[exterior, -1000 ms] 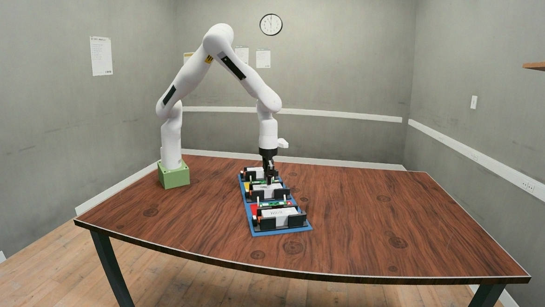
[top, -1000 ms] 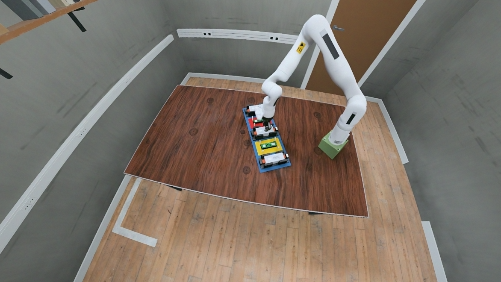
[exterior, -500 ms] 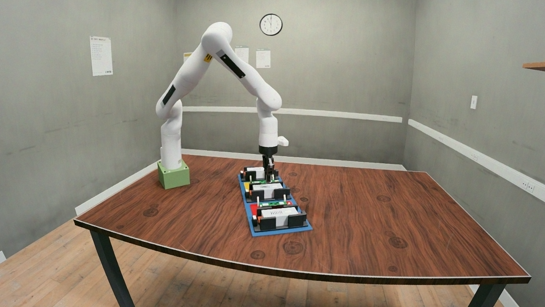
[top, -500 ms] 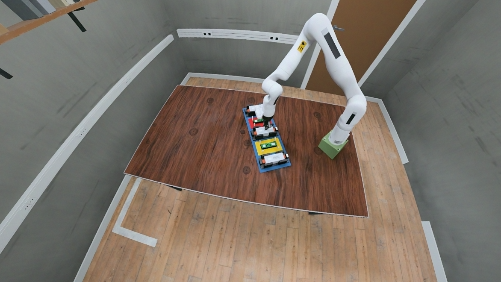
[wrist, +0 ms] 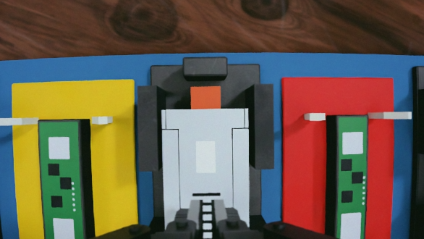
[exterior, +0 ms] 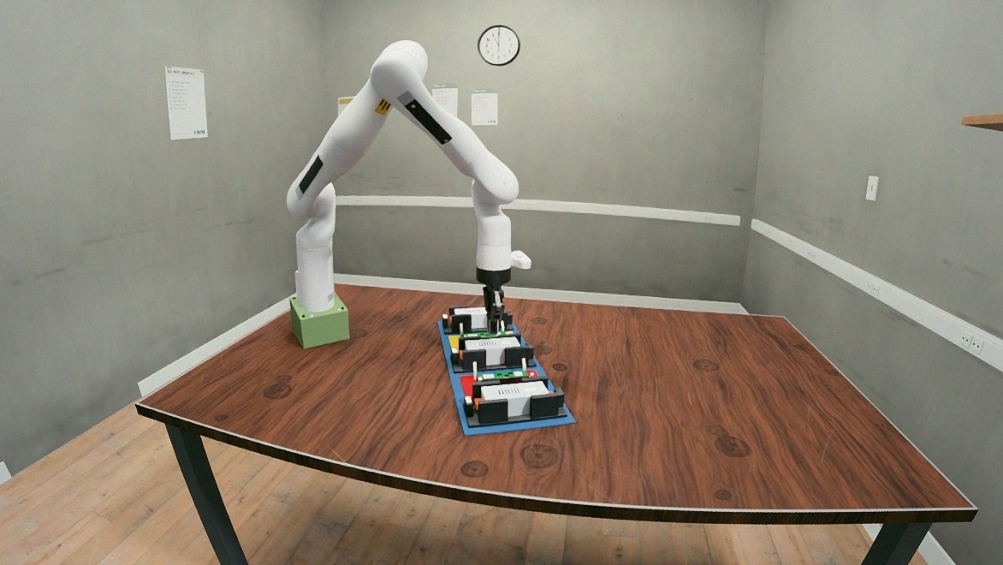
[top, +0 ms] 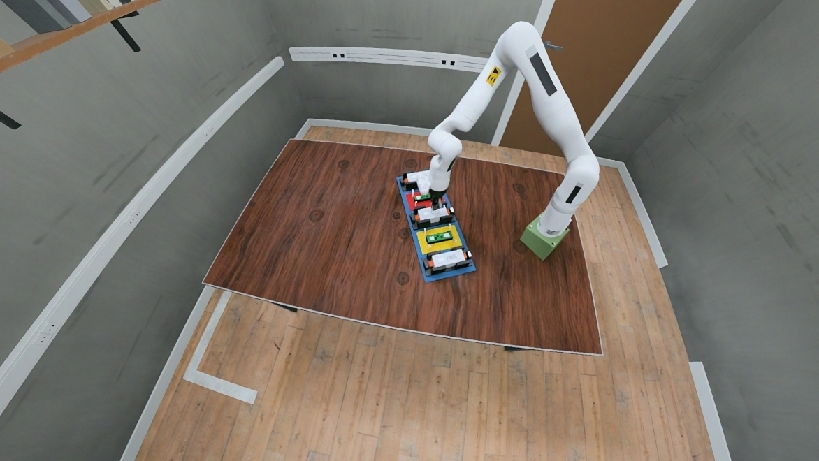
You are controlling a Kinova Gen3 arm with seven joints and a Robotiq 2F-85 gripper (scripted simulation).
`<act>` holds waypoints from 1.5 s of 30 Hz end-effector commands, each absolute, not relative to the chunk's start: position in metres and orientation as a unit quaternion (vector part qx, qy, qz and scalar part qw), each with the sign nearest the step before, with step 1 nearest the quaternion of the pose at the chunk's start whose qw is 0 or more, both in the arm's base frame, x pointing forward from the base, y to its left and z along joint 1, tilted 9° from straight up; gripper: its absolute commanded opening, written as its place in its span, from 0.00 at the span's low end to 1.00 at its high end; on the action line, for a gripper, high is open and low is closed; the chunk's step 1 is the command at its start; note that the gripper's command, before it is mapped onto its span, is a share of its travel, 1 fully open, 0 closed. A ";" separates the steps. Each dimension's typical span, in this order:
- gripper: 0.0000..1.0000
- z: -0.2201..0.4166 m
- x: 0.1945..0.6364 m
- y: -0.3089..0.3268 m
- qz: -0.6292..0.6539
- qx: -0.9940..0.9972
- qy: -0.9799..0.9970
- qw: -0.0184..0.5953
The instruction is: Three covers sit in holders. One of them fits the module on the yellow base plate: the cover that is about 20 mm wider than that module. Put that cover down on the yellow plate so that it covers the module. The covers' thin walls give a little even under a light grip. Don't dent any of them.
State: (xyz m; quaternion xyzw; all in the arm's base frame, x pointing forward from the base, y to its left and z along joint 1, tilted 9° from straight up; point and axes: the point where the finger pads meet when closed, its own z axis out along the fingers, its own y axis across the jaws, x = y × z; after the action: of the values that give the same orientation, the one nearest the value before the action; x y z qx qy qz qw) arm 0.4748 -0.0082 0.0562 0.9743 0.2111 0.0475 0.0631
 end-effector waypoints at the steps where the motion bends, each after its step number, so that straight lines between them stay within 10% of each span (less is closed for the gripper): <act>1: 0.00 0.057 0.475 -0.008 0.048 0.974 0.211 0.063; 29: 0.00 0.057 0.475 -0.008 0.048 0.974 0.211 0.063; 30: 1.00 0.057 0.475 -0.008 0.048 0.974 0.211 0.063; 45: 1.00 0.057 0.475 -0.008 0.048 0.974 0.211 0.063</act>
State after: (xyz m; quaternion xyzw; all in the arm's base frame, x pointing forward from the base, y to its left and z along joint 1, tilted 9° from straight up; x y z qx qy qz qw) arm 0.4748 -0.0082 0.0562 0.9743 0.2111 0.0475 0.0631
